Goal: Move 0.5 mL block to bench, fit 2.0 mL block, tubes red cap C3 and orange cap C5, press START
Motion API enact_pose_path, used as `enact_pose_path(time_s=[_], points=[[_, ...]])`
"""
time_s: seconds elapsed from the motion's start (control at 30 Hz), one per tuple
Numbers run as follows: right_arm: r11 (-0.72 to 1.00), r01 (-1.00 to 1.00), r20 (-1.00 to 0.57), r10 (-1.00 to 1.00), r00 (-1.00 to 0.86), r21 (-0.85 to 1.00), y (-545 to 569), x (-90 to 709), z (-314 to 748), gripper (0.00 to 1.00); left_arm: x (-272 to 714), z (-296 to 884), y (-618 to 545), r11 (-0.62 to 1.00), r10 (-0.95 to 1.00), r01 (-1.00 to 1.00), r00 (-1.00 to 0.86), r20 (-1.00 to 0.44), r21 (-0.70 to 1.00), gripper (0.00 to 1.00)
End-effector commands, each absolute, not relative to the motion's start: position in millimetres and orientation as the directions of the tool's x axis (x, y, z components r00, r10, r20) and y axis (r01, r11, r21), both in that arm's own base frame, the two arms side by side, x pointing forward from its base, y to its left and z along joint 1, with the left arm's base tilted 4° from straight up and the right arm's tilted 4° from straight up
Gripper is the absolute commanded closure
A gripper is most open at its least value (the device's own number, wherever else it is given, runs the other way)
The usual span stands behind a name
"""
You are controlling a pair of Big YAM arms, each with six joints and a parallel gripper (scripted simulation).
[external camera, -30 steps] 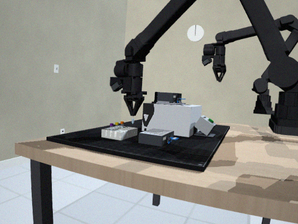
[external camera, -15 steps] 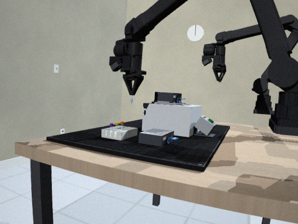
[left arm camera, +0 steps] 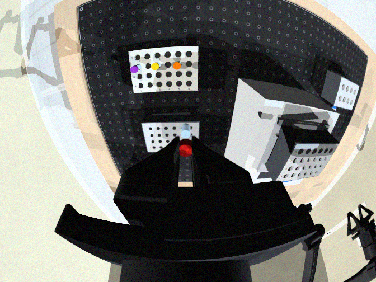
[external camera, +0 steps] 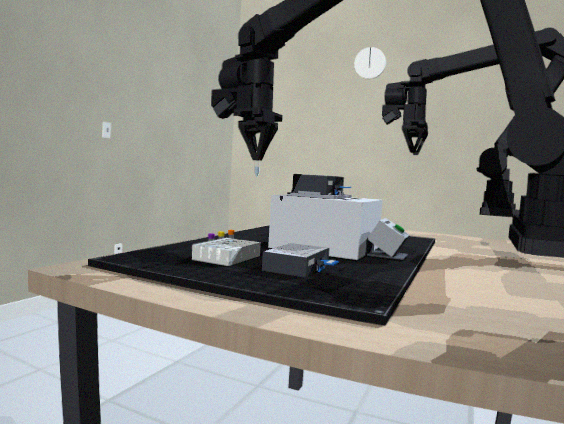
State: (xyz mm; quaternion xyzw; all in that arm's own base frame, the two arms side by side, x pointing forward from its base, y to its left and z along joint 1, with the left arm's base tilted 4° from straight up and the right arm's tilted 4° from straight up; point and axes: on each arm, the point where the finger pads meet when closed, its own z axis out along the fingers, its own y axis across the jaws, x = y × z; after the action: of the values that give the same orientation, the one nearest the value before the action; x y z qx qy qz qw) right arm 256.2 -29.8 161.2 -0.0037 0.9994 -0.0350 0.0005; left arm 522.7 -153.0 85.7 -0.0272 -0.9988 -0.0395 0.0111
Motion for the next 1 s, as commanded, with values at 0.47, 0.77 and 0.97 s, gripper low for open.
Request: enact_pose_path(time_s=[0.47,0.77,0.97], points=[[0.997,-0.003,-0.052,-0.007,-0.999,-0.076,-30,272,177,0.00,519,151,-216,0.997,0.057,0.056,-0.998,-0.012,0.062,0.91],[0.997,-0.006,-0.022,-0.007,-1.000,-0.073,-29,262,164,0.00,516,146,-240,0.998,0.021,0.020,-1.000,-0.010,0.067,0.91],[0.997,-0.005,-0.036,-0.007,-0.999,-0.074,-30,267,170,0.00,507,159,-277,0.998,0.046,0.044,-0.998,-0.042,0.050,0.91]])
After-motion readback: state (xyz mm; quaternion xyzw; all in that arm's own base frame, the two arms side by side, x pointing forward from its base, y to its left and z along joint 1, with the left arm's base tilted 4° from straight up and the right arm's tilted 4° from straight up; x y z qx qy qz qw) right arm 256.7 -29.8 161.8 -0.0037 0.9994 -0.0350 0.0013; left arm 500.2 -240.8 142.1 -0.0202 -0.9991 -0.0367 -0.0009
